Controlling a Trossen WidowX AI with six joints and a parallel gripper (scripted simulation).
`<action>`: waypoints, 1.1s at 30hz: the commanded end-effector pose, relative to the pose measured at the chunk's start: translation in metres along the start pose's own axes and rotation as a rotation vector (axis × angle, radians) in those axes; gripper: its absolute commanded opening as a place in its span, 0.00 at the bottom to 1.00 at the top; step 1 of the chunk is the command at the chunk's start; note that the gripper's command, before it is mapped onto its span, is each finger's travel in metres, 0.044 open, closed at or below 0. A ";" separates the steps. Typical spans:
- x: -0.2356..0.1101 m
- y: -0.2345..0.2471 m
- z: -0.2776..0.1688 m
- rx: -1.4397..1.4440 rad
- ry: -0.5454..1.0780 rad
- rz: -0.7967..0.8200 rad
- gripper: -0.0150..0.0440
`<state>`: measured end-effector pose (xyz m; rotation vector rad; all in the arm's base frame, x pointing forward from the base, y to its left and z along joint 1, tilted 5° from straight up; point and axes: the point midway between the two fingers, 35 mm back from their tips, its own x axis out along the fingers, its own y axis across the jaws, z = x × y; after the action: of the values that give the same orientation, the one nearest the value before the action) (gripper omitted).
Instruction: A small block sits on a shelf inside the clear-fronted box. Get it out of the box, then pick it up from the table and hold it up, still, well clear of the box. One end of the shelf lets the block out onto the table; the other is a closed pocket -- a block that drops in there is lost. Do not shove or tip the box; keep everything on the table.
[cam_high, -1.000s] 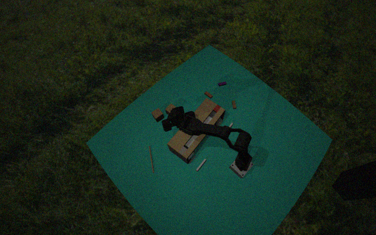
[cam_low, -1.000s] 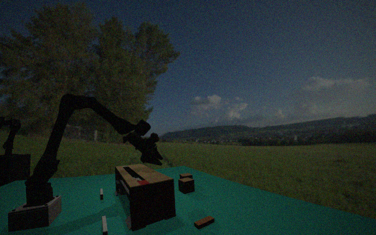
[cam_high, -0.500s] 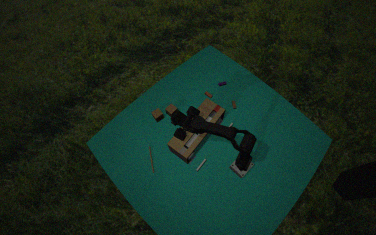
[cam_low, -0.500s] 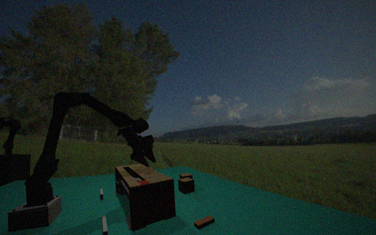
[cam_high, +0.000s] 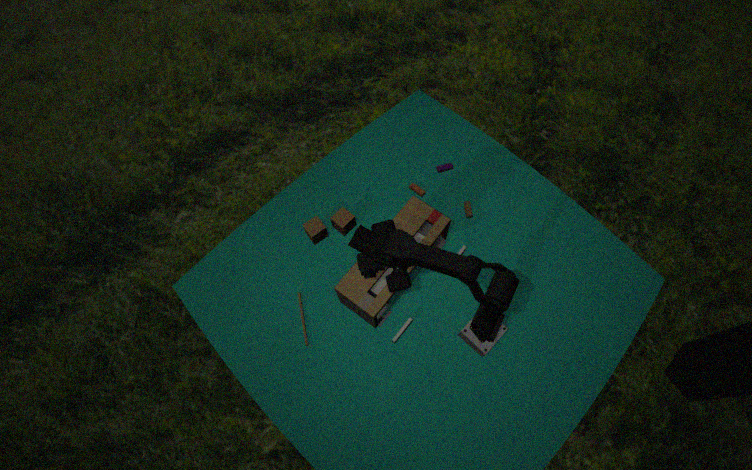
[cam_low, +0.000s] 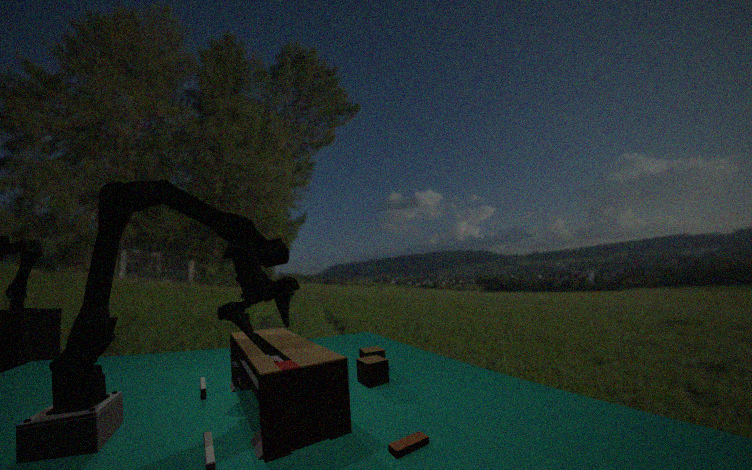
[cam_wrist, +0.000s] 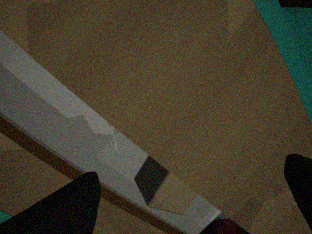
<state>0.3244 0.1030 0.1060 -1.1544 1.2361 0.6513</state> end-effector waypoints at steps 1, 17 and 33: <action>-0.027 0.041 -0.043 -0.685 0.104 0.228 0.93; -0.027 0.041 -0.043 -0.685 0.104 0.228 0.93; -0.007 0.046 -0.040 -0.685 0.104 0.228 0.93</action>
<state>0.2663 0.0827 0.1093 -1.6308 1.2804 1.2511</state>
